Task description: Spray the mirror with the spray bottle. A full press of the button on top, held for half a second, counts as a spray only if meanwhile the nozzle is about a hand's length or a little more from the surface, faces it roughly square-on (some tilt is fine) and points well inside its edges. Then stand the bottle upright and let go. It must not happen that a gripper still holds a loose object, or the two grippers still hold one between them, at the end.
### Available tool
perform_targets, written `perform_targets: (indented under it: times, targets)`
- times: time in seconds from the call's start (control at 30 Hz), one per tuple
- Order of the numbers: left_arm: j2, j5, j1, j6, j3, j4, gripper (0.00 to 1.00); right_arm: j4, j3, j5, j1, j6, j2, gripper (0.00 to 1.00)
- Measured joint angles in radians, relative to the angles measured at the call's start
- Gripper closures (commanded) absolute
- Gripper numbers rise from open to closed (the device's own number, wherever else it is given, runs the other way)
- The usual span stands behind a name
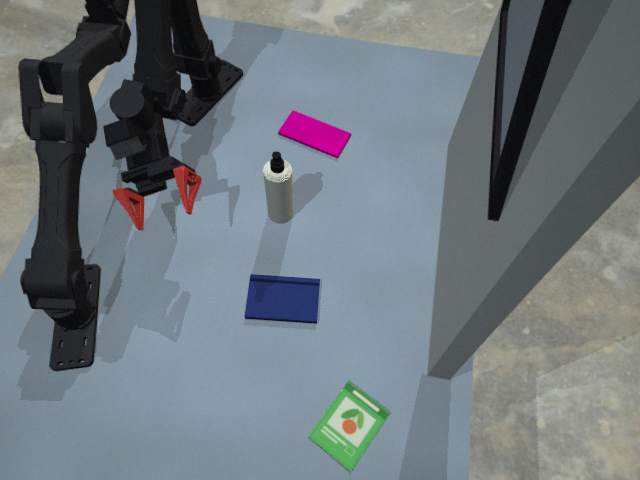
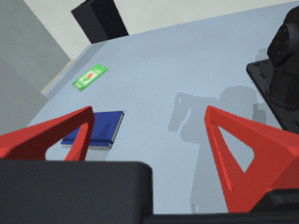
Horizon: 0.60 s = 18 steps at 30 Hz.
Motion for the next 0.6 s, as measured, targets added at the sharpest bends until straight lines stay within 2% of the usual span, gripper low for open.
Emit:
perform_targets:
  times: [0.6]
  targets:
    - [0.0,0.0,0.0,0.0,0.0,0.0,0.0,0.003,-0.047,0.0,0.0,0.0,-0.123,0.24]
